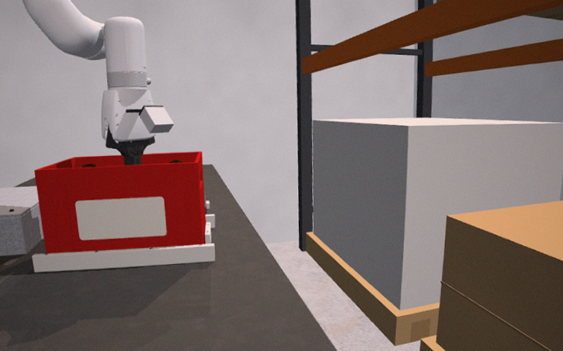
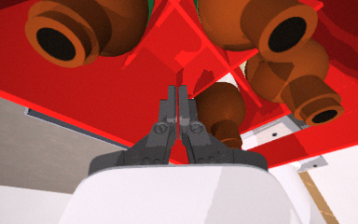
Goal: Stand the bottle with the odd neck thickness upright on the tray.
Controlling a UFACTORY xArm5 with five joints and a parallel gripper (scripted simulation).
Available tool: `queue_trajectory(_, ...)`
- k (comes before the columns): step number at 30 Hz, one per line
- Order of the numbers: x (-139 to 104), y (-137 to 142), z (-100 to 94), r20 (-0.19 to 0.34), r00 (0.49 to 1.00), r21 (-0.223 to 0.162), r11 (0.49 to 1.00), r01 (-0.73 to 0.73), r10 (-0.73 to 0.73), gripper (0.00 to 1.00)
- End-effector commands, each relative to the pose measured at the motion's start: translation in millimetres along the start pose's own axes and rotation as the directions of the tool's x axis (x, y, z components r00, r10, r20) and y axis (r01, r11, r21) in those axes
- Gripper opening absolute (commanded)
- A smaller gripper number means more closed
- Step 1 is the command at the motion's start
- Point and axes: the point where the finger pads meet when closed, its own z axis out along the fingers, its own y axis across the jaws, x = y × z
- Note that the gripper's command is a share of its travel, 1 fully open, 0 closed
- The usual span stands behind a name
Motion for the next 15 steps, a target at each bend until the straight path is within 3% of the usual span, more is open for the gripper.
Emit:
queue_trajectory(1, 1.0, -0.8, -1.2, -0.003, 1.000, 0.002, 1.000, 0.000, 0.000, 0.00)
queue_trajectory(2, 1.0, -0.8, -1.2, -0.003, 1.000, 0.002, 1.000, 0.000, 0.000, 0.00)
queue_trajectory(3, 1.0, -0.8, -1.2, -0.003, 1.000, 0.002, 1.000, 0.000, 0.000, 0.65)
queue_trajectory(15, 1.0, -0.8, -1.2, -0.003, 1.000, 0.002, 1.000, 0.000, 0.000, 0.65)
